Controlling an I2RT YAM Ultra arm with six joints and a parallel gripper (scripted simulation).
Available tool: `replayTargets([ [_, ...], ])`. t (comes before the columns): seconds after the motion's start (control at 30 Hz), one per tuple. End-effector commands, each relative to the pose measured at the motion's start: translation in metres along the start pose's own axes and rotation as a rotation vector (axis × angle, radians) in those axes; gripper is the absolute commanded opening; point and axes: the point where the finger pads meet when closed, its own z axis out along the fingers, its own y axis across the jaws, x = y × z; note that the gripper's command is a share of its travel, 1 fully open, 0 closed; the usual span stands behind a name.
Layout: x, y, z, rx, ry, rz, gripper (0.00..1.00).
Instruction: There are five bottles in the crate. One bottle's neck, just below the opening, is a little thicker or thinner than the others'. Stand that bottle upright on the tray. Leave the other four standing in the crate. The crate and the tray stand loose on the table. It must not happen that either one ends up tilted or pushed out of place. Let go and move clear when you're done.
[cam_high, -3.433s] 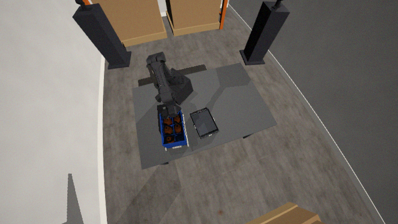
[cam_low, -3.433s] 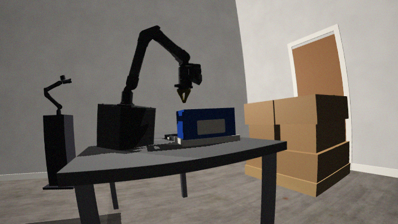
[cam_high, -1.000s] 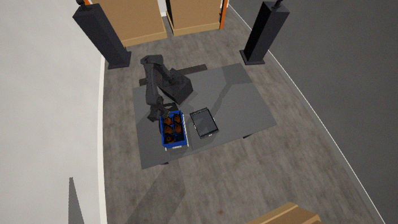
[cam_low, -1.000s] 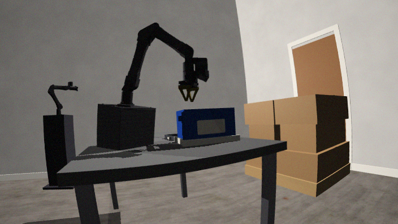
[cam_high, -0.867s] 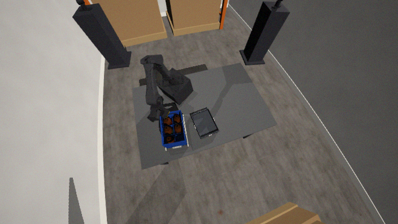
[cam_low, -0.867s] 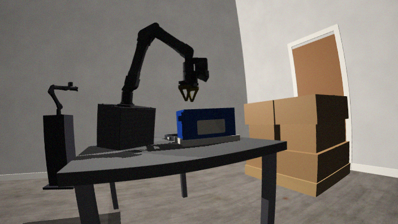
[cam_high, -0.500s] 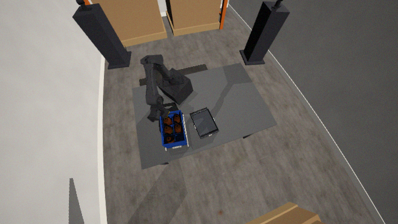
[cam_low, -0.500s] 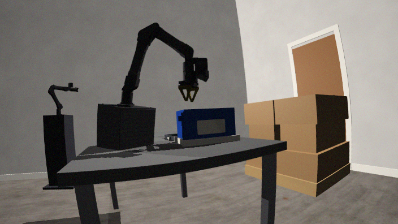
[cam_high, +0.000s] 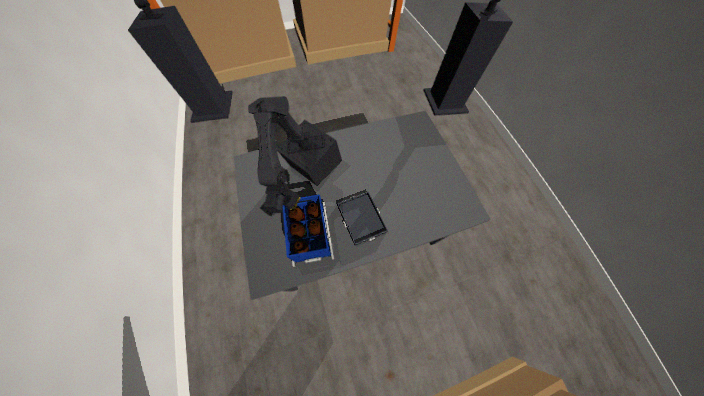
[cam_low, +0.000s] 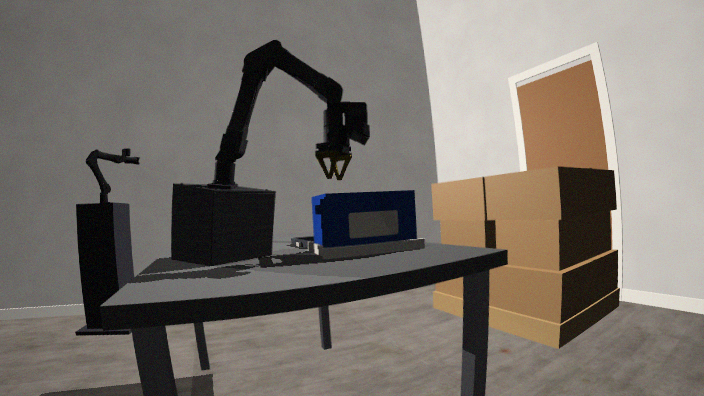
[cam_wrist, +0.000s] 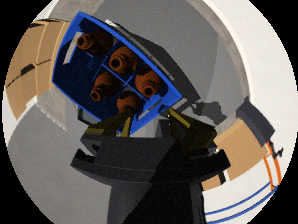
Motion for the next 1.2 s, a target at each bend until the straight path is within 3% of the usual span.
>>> replayTargets([
  [0.0, -0.013, 0.006, -0.021, -0.029, -0.056, -0.004, 0.61],
  [0.23, -0.019, 0.008, -0.018, -0.042, -0.077, 0.002, 0.61],
  [0.67, -0.004, -0.001, 0.015, -0.003, -0.008, 0.002, 0.61],
  [0.87, -0.01, 0.001, 0.015, -0.017, -0.031, 0.004, 0.61],
  [1.0, -0.005, 0.0, 0.028, -0.004, -0.007, 0.0, 0.61],
  [1.17, -0.015, 0.005, 0.02, -0.025, -0.045, 0.003, 0.61],
])
